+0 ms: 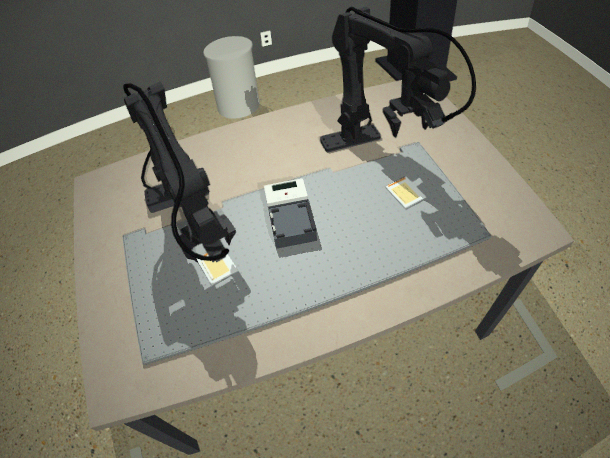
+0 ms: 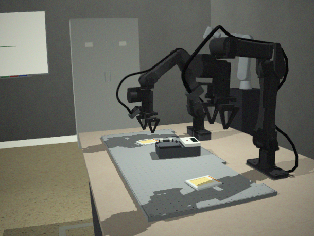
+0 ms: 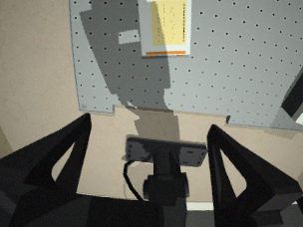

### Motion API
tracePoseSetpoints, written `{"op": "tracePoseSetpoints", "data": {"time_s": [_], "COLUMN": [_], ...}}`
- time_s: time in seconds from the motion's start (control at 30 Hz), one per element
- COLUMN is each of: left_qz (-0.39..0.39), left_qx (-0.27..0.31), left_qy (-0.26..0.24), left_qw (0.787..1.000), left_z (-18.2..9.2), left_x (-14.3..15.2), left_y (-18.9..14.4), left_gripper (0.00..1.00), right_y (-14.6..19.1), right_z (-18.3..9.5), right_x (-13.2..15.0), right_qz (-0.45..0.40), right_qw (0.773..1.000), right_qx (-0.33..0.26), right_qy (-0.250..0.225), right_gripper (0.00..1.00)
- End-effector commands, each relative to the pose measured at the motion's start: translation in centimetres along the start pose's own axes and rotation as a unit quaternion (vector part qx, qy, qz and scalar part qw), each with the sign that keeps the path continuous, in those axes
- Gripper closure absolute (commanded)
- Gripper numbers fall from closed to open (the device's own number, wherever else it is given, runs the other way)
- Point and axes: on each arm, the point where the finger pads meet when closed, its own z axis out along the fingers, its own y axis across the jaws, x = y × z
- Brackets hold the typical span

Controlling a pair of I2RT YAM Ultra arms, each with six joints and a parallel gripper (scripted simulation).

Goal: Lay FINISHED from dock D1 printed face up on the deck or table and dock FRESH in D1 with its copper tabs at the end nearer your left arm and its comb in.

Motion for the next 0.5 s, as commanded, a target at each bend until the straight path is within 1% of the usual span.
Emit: {"op": "tracePoseSetpoints", "data": {"time_s": [0.0,0.47], "left_qz": [-0.002,-0.002], "left_qx": [0.001,0.001], "left_qy": [0.009,0.009], "left_qw": [1.000,1.000], "left_z": [-1.51,-1.51], "left_x": [-0.23,-0.23], "left_y": [0.37,0.37], "left_gripper": [0.00,0.00], "right_y": [0.02,-0.01], "right_z": [1.06,1.33], "right_x": [-0.08,-0.09], "right_qz": [0.001,0.001], "right_qw": [1.000,1.000], "right_qx": [0.006,0.006], "right_qy": [0.002,0.000], "right_gripper": [0.02,0.02]}}
